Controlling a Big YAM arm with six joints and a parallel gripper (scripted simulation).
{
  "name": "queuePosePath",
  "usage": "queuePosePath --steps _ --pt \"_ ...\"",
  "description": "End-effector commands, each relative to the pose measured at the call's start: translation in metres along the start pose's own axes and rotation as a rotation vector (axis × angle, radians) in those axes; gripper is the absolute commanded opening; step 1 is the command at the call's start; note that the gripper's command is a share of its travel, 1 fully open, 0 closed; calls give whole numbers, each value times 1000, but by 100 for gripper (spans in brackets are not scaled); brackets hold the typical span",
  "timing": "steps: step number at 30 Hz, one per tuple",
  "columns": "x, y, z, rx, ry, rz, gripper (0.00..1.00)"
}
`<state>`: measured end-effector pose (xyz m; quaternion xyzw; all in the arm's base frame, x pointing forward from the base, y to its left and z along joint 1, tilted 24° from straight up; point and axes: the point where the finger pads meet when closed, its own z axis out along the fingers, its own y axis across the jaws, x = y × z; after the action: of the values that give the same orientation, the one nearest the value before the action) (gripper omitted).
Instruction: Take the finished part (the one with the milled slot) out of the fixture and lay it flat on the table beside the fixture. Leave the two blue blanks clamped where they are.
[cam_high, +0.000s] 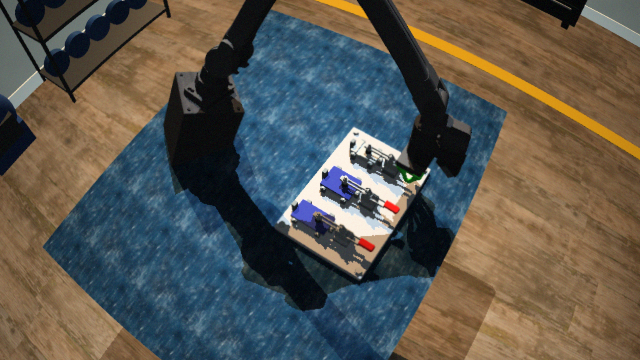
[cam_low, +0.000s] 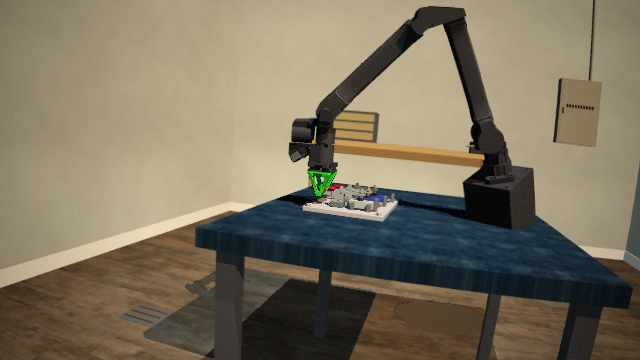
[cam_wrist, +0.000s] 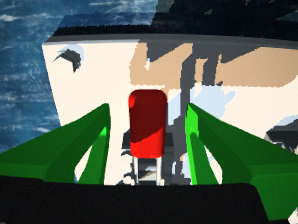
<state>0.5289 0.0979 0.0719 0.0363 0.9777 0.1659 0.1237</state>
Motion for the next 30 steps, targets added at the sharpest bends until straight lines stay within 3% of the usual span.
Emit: queuePosePath --steps 1,30 --pt "-24 4 -7 -6 -36 7 45" --pt "-25 1 -10 -4 -33 11 45"
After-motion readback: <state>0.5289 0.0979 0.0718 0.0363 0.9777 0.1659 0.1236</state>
